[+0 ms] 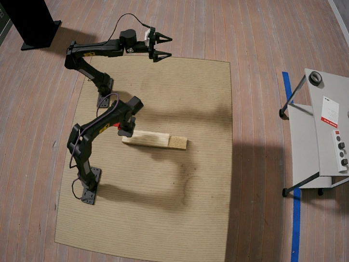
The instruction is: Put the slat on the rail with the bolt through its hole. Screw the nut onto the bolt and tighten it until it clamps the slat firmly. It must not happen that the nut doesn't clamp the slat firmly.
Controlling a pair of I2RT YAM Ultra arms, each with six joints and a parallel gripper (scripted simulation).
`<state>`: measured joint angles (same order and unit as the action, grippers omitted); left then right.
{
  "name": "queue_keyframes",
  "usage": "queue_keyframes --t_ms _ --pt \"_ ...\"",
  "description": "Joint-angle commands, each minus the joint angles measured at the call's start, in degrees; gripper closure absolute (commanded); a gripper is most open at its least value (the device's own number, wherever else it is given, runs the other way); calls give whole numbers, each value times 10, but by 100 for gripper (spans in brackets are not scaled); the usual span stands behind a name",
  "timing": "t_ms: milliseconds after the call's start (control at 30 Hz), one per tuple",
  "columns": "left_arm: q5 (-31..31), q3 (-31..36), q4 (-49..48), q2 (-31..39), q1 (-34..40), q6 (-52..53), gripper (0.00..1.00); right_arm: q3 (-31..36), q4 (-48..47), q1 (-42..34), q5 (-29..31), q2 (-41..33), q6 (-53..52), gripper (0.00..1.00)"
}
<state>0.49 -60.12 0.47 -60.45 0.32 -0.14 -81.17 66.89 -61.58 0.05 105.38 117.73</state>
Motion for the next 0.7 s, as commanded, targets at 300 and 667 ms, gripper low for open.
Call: queue_keyframes --t_ms 300,667 --pt "-5 -2 -7 6 -3 1 0 -11 7 0 -1 -15 -2 88" --pt "-5 -2 -7 6 -3 1 0 -1 -6 0 -1 -10 -3 88"
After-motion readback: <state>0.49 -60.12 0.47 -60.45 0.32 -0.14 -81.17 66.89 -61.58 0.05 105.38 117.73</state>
